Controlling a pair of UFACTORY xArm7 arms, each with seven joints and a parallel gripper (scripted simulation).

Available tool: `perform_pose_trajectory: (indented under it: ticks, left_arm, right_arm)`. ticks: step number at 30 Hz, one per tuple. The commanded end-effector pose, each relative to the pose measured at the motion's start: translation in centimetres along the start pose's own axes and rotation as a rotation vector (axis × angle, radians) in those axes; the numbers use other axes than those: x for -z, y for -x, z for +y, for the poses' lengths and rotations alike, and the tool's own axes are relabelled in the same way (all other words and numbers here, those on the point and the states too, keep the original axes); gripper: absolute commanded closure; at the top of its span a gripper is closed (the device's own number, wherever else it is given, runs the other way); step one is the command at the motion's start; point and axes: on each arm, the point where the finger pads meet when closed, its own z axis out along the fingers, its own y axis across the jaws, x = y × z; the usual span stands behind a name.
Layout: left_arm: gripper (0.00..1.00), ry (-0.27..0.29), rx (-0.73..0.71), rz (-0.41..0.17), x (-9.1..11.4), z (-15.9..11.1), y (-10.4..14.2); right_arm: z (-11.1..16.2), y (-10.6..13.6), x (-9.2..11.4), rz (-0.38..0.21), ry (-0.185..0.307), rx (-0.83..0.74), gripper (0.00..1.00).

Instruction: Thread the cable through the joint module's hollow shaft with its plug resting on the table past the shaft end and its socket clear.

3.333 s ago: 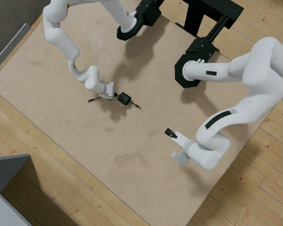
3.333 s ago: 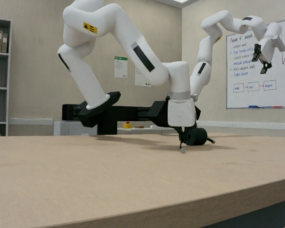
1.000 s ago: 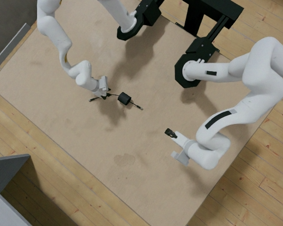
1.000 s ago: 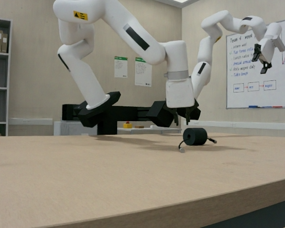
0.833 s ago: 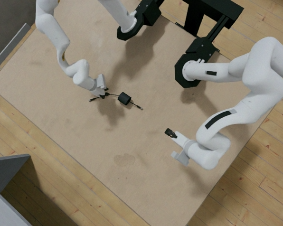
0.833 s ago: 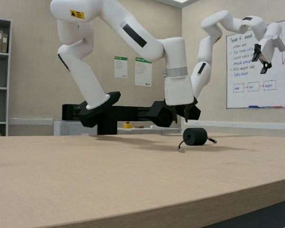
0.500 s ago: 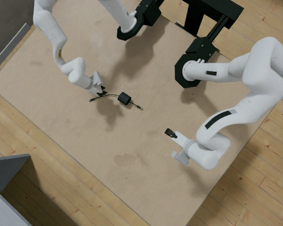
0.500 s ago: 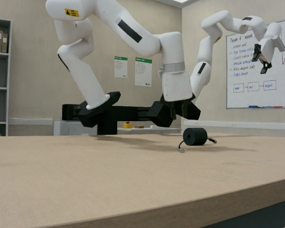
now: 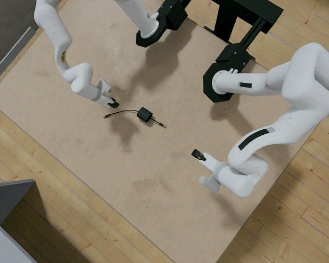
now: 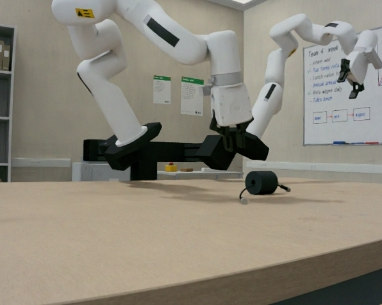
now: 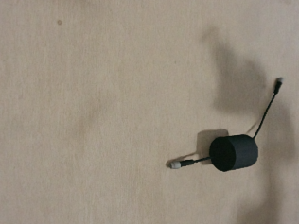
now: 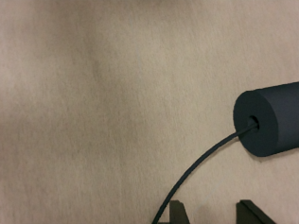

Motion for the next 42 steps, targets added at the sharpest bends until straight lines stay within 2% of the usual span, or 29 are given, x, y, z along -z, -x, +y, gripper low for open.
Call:
perform_pose_trajectory:
  ticks: [1,10,14,27,31,42]
  left_arm:
    - [0.00,-0.001,-0.003,0.004,0.2,0.1,-0.1]
    - [0.00,-0.001,-0.003,0.004,0.2,0.1,-0.1]
    - [0.00,-0.001,-0.003,0.004,0.2,0.1,-0.1]
    - [0.00,-0.001,-0.003,0.004,0.2,0.1,-0.1]
    - [0.00,-0.001,-0.003,0.004,0.2,0.1,-0.1]
    - [0.00,-0.001,-0.002,0.004,0.2,0.1,-0.1]
  right_arm:
    - [-0.4,0.3,1.3,0.000,0.013,0.123,0.65]
    - [-1.7,0.6,3.4,-0.003,0.026,0.331,0.65]
    - [-1.9,0.7,3.8,-0.004,0.029,0.369,0.65]
    - [-3.8,0.8,6.7,-0.017,0.049,0.684,0.65]
    - [-4.0,0.8,7.0,-0.019,0.052,0.723,0.65]
    - [-5.5,0.7,9.4,-0.038,0.069,0.993,0.65]
